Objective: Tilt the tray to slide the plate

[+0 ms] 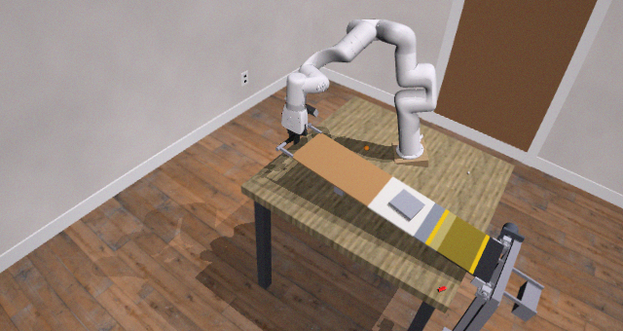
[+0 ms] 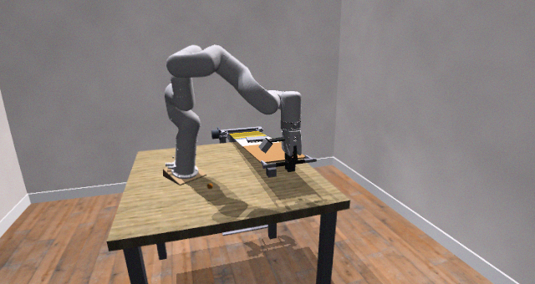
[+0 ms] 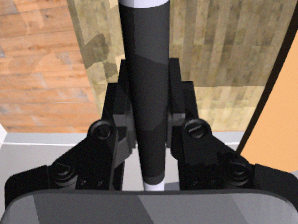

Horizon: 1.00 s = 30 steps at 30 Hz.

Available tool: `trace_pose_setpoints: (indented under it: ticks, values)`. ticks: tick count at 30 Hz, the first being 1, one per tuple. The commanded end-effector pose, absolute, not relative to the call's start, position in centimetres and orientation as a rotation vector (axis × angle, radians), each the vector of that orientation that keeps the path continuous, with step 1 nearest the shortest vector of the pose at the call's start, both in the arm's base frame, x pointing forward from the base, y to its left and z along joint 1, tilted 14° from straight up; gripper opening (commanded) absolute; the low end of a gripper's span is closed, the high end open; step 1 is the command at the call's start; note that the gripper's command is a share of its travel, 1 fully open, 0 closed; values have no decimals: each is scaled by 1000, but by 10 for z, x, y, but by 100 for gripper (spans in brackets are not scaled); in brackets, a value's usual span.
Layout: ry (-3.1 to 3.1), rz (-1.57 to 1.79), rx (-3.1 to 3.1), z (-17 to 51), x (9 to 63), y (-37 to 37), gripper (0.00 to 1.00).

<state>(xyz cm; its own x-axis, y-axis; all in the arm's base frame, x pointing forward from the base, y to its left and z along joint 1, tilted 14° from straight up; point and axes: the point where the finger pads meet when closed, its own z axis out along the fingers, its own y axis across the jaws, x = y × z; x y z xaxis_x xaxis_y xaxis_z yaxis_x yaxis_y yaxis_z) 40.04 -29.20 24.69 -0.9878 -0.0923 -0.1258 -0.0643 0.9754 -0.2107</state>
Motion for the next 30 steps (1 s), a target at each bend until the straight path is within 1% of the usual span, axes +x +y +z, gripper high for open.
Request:
trace_pose_setpoints:
  ticks: [1,14,20,22,25,30]
  values:
    - [2988,-308,-119,242,403,-295,0]
    - [2988,-308,-119,241,403,-295,0]
    - [2988,-308,-119,301,393,-272,0]
    - [2988,-308,-119,287,395,-278,0]
    - [2988,-308,-119,248,402,-293,0]
    - [2988,-308,-119,244,402,-294,0]
